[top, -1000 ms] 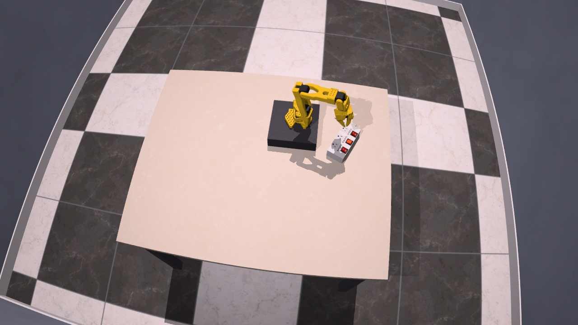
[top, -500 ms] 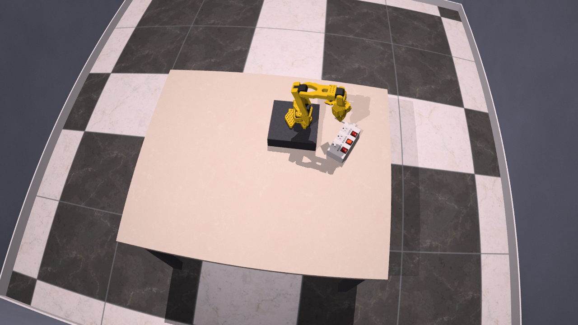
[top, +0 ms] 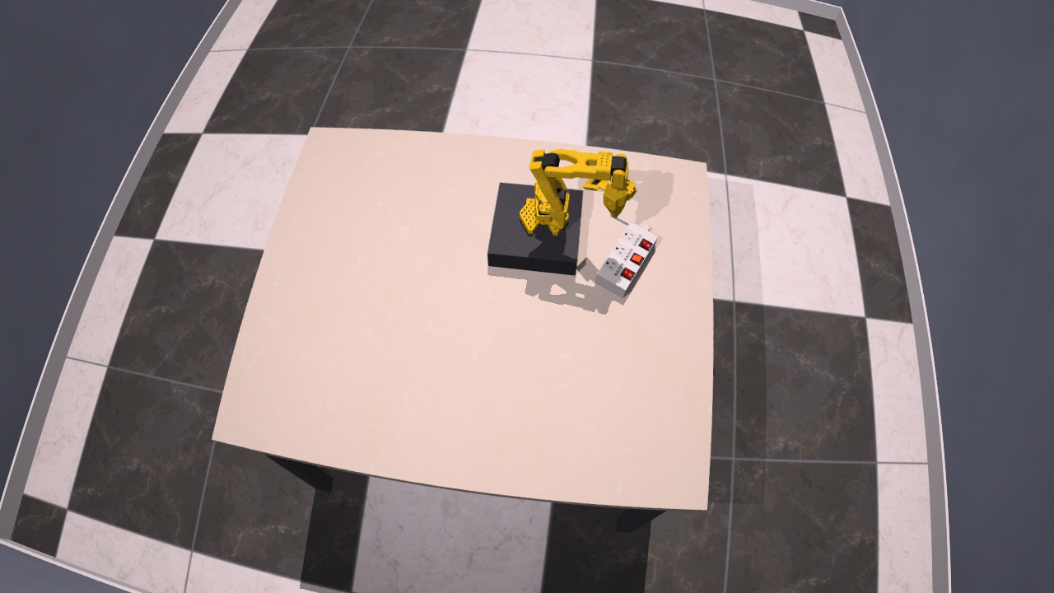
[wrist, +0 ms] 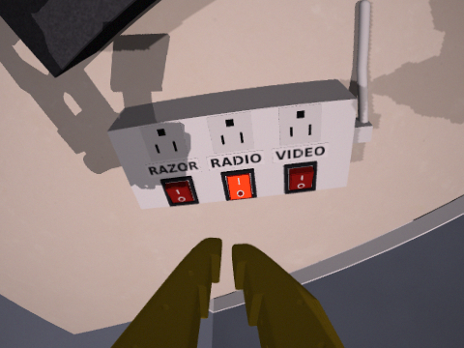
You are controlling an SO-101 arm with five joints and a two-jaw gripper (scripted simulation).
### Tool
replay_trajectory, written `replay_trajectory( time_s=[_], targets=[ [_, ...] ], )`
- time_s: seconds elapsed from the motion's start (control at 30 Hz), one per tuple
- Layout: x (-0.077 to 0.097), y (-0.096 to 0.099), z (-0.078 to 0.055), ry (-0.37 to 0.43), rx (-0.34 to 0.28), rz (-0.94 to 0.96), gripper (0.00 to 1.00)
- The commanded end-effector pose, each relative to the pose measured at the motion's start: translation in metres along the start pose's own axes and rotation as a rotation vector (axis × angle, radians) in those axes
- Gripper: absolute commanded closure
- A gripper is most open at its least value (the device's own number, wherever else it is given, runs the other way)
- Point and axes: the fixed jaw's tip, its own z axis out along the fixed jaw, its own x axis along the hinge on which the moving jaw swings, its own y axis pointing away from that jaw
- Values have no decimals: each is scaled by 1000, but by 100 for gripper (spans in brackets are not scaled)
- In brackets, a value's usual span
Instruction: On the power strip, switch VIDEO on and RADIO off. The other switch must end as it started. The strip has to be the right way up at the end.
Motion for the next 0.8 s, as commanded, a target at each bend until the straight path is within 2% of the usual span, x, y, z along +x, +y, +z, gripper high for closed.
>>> replay_trajectory(
  time_s=[0.0,0.77],
  targets=[
    [-5,0,1,-15,-6,-33,100],
    [-4,-1,2,-37,-18,-79,100]
  ],
)
